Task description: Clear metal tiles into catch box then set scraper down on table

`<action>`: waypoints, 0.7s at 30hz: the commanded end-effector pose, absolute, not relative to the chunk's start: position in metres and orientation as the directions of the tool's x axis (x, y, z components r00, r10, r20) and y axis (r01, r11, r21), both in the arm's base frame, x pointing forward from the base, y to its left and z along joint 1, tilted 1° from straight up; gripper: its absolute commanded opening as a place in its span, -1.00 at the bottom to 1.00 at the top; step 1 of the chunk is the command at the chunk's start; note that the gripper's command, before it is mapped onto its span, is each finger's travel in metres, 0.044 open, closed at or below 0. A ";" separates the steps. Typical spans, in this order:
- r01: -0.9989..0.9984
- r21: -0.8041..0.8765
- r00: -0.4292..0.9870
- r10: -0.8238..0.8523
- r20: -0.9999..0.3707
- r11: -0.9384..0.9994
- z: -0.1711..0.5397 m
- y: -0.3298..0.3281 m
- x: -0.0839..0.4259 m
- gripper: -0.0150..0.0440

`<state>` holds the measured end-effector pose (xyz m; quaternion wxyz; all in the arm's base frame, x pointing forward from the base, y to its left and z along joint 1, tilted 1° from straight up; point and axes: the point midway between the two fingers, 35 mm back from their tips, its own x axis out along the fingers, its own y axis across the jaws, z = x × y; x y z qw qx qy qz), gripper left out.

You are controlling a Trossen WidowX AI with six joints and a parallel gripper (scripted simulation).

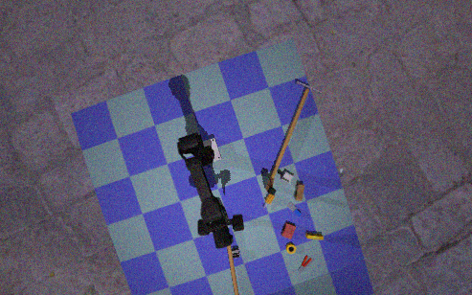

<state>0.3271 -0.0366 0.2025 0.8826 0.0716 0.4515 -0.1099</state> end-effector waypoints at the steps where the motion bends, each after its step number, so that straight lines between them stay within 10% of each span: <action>1: 0.252 0.022 0.583 -0.133 -0.802 0.968 0.202 -0.035 0.318 1.00; 21: 0.236 0.019 0.614 -0.133 -0.778 0.972 0.178 -0.029 0.289 1.00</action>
